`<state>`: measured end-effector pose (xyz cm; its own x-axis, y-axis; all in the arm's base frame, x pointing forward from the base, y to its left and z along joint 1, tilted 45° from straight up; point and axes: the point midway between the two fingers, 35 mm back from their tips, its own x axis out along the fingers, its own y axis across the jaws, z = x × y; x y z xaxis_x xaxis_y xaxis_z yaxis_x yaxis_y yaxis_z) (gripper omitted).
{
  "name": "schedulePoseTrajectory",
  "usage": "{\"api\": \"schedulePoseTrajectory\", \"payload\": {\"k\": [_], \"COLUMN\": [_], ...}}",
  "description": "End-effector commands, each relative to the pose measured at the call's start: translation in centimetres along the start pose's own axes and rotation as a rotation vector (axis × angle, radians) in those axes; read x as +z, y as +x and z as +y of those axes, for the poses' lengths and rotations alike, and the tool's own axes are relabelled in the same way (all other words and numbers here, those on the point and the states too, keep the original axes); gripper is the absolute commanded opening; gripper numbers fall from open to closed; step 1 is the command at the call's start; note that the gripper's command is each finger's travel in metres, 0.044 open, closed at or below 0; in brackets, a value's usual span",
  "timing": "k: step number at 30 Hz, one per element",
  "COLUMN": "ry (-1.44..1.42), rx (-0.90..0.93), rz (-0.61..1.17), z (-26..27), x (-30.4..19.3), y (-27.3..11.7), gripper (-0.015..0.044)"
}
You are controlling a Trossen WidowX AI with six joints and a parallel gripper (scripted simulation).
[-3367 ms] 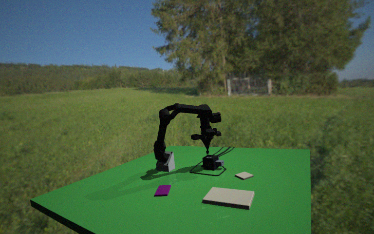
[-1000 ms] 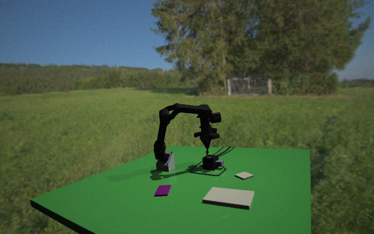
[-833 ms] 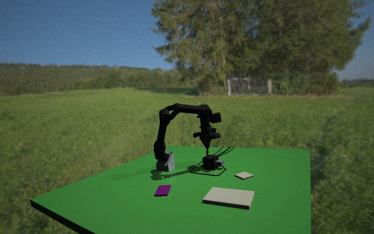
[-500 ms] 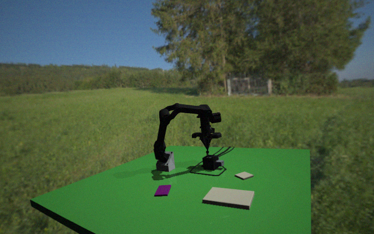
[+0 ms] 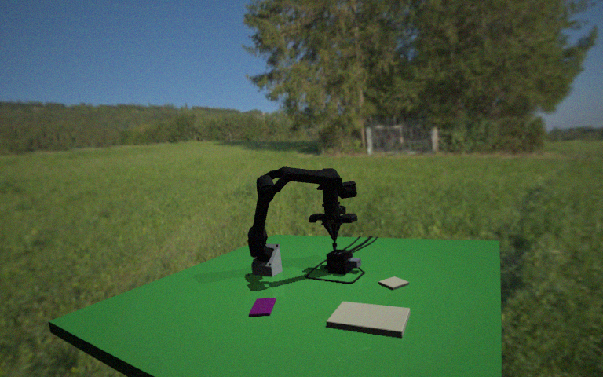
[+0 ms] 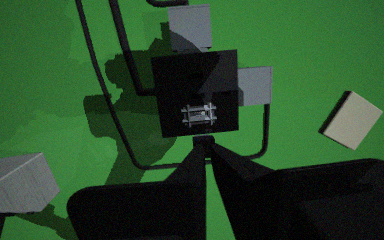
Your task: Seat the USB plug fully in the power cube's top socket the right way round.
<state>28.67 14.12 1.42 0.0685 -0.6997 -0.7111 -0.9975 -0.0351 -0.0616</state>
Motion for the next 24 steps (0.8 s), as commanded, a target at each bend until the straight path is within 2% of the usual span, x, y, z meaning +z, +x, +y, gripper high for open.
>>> {"api": "schedulePoseTrajectory", "payload": {"k": [1, 24], "ry": [-0.002, -0.004], "rx": [0.001, 0.000], "rz": [-0.004, -0.023], "z": [0.01, -0.01], "x": [0.03, 0.18], "y": [0.06, 0.32], "gripper": [0.0000, 0.0000]}}
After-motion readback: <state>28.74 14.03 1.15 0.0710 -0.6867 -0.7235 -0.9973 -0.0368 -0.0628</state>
